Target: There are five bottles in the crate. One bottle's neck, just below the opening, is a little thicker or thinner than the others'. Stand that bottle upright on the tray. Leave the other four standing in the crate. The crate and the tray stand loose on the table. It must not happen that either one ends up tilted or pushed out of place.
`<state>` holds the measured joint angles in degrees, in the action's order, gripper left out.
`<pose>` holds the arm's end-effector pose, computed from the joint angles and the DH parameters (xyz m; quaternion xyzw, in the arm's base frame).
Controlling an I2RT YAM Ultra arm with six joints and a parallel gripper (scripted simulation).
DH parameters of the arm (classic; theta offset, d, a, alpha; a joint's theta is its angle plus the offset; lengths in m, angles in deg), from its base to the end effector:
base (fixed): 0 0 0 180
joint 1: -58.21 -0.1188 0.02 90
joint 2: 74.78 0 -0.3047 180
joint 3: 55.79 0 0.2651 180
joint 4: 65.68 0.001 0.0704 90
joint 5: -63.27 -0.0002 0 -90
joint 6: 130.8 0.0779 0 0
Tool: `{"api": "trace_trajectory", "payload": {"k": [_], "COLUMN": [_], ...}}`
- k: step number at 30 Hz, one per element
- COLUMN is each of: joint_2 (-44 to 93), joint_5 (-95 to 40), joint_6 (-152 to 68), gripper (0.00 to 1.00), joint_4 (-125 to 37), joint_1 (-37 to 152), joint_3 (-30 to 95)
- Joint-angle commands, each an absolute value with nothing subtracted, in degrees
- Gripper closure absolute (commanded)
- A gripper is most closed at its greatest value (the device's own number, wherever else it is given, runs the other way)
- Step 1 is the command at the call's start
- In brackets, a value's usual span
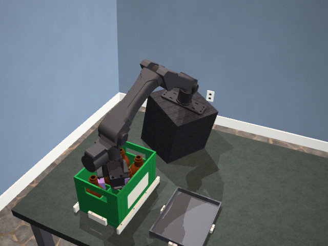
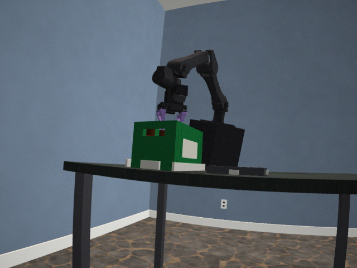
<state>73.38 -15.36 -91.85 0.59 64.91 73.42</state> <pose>0.5398 -0.0469 0.0472 -0.3791 0.9191 0.0666 0.0841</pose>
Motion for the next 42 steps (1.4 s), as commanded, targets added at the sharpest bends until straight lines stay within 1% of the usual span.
{"api": "trace_trajectory", "payload": {"k": [1,28,42], "joint_2": [71.20,65.01,65.12], "joint_5": [-14.93,-14.76,-14.75], "joint_6": [-91.93,-93.88,-94.00], "gripper": [0.39,0.39,0.39], "joint_4": [1.85,12.69,13.99], "joint_1": [65.45,67.36,67.51], "joint_3": [72.32,79.24,80.22]}}
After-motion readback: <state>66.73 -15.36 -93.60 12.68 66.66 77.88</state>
